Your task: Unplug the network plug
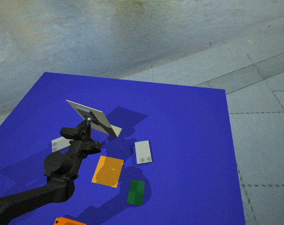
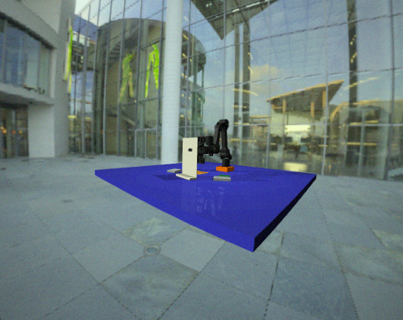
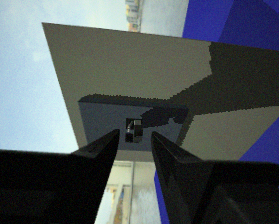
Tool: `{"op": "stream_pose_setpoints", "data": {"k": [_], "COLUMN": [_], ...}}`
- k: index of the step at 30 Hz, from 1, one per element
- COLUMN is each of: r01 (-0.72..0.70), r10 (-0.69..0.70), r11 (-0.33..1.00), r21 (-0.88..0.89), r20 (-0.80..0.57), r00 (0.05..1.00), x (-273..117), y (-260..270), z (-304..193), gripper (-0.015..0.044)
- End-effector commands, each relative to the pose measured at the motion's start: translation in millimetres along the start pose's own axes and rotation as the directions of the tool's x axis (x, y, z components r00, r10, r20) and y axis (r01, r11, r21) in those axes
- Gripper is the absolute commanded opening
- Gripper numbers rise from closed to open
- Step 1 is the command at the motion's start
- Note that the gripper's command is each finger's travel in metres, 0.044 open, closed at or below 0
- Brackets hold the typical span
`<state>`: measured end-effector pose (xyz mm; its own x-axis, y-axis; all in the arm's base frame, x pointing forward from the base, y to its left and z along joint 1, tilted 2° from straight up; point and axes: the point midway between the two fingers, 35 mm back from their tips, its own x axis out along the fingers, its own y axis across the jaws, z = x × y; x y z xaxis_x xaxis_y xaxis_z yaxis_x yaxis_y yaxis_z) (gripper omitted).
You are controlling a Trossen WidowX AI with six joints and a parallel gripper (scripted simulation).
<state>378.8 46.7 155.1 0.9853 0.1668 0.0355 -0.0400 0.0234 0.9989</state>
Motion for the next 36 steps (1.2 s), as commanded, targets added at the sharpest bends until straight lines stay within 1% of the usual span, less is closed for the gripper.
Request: {"op": "stream_pose_setpoints", "data": {"k": [1, 5, 7, 22, 36], "r01": [0.000, -0.001, -0.001, -0.001, 0.000], "r10": [0.000, 0.001, 0.001, 0.001, 0.000], "r11": [1.000, 1.000, 1.000, 1.000, 1.000], "r21": [0.002, 0.002, 0.002, 0.002, 0.002], "r20": [-0.004, -0.004, -0.004, -0.004, -0.004], "r00": [1.000, 1.000, 1.000, 1.000, 1.000], "x": [8.2, 10.4, 10.4, 10.4, 5.0], "y": [-0.2, -0.3, -0.3, -0.3, -0.6], "z": [1.7, 2.4, 2.4, 2.4, 1.5], "gripper": [0.0156, 0.0156, 0.0104, 0.0004, 0.0000]}}
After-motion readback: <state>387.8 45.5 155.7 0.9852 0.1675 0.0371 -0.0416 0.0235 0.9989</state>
